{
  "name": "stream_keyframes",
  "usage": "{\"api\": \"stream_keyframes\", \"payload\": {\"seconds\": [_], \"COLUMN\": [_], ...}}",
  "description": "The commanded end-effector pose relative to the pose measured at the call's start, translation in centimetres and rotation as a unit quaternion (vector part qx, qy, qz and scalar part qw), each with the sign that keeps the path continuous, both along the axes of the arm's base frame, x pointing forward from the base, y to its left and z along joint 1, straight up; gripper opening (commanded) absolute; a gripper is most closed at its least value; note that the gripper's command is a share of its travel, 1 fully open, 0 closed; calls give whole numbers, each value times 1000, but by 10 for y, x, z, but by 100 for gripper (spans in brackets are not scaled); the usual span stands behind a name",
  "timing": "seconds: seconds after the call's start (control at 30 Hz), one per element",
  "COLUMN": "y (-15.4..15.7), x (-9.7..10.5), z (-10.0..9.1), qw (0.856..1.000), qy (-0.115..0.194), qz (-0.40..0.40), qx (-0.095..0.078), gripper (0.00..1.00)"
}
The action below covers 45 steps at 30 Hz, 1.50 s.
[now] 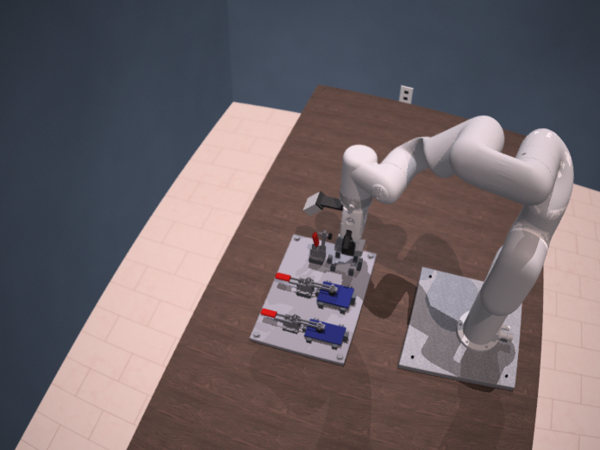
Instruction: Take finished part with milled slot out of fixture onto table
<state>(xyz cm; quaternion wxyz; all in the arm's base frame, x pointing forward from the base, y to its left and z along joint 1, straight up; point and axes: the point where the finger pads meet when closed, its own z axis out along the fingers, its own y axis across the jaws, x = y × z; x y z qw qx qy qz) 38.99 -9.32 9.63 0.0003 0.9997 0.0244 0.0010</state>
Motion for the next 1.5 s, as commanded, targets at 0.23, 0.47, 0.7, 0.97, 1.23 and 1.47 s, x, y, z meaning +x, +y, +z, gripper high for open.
{"api": "stream_keyframes", "payload": {"seconds": [0.23,0.47,0.7,0.97,1.23,1.47], "y": [-1,-3,-7,-18,-28,-43], "x": [1,1,2,2,3,3], "z": [1,1,1,1,1,2], "qw": [1000,1000,1000,1000,1000,1000], "qy": [-2,-2,-2,-2,-2,-2], "qz": [0,0,0,0,0,0], "qx": [0,0,0,-1,-1,-1], "gripper": [0,0,0,0,0,0]}}
